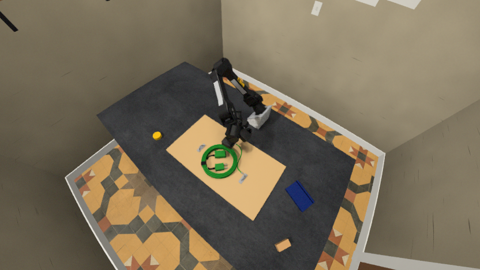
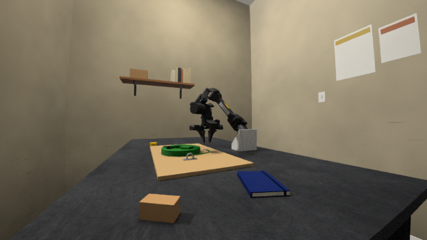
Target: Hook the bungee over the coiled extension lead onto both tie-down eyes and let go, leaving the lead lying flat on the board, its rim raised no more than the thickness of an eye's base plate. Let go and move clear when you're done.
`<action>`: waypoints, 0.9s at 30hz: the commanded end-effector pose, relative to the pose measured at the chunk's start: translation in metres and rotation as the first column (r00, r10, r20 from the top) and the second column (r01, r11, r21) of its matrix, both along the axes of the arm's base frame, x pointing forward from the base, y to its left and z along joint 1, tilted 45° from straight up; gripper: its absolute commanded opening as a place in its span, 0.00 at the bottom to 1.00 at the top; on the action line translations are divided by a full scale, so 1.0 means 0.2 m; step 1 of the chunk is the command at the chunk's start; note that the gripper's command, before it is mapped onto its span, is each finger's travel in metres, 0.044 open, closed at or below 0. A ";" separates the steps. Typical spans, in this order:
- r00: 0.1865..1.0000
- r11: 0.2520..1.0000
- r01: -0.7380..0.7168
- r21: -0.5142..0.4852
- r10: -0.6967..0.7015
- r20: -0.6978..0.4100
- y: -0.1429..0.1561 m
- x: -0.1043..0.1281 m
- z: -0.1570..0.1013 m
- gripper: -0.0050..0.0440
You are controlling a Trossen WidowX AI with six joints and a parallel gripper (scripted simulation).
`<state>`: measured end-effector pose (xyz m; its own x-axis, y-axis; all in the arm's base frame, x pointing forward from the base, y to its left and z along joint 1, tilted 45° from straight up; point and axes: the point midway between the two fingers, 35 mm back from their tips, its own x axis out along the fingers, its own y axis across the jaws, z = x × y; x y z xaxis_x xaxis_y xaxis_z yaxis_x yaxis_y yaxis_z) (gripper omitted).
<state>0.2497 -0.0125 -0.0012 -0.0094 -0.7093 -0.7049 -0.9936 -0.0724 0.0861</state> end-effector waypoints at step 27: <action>1.000 1.000 -0.002 0.005 0.002 0.019 -0.14 0.01 -0.12 0.36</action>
